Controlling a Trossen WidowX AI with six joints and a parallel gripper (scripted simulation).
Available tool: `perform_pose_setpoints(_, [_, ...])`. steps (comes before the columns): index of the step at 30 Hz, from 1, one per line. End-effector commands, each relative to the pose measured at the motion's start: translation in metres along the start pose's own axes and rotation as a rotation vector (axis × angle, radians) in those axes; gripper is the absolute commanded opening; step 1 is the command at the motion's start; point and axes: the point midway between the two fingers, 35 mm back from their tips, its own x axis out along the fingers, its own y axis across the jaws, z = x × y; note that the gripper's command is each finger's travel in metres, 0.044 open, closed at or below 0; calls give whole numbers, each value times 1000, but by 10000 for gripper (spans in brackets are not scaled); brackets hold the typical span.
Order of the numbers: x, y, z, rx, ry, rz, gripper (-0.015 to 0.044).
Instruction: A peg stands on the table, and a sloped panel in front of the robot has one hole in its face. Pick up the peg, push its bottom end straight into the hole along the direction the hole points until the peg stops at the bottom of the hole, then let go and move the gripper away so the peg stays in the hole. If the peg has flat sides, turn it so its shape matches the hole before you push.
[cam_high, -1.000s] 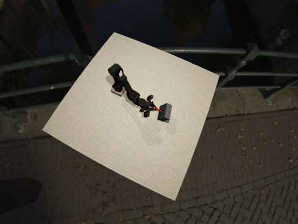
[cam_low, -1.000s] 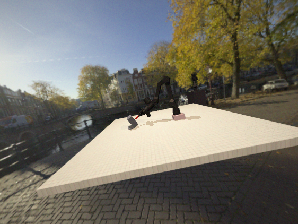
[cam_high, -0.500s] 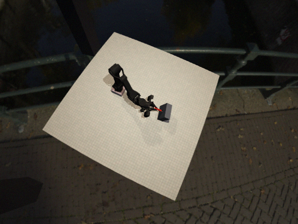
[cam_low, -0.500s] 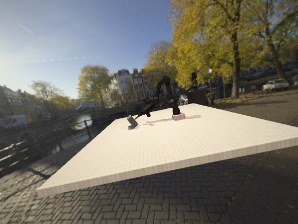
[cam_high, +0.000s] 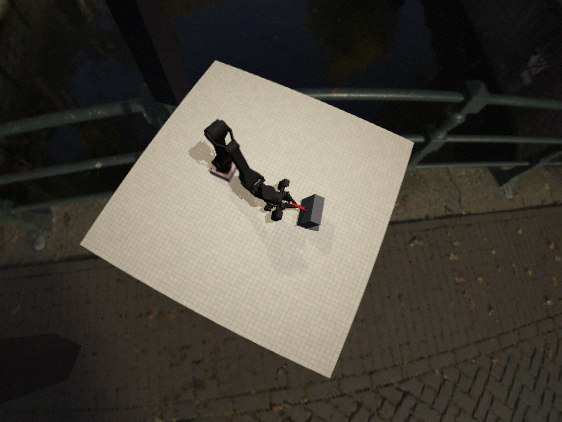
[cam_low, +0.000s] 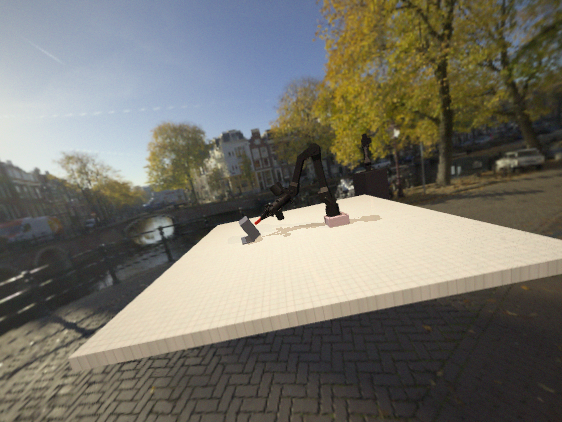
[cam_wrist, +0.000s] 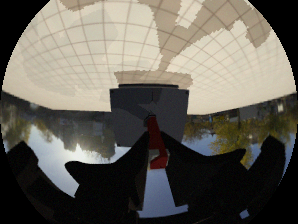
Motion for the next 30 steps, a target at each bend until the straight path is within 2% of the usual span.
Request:
perform_pose_setpoints(1, [1,2,-4,-4,6,0,0])
perform_pose_setpoints(30, [7,2,-6,-4,7,0,0])
